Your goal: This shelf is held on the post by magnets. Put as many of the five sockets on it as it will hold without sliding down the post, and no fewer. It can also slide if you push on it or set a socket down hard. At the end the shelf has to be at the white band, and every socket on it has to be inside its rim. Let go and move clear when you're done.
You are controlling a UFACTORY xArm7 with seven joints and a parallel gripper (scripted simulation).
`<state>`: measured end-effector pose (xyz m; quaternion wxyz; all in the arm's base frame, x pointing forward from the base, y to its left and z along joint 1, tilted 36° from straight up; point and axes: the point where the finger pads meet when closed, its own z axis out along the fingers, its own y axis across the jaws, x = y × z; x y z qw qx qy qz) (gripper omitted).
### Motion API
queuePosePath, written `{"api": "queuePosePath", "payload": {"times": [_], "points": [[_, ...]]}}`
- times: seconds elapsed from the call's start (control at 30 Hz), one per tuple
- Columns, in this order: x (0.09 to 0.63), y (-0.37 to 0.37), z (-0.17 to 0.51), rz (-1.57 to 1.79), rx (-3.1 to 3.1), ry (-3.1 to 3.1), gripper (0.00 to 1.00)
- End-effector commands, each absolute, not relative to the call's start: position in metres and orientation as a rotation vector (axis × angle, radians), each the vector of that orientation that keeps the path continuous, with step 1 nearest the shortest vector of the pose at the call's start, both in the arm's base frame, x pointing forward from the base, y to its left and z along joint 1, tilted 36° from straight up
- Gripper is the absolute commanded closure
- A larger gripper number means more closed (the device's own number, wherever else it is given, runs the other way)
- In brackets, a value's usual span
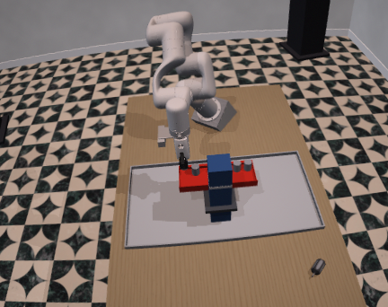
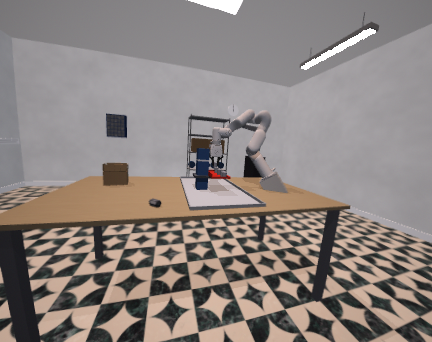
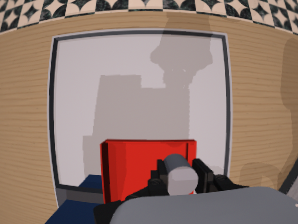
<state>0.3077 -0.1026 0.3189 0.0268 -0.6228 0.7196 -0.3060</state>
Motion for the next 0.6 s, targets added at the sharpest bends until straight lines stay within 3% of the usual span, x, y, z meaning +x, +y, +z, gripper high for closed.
{"api": "queuePosePath", "payload": {"times": [0.0,0.57], "points": [[0.3021,-0.0963,0.3328,-0.951,-1.922,2.219,1.0],[0.2963,-0.0928,0.339,-0.952,-1.922,2.22,1.0]]}}
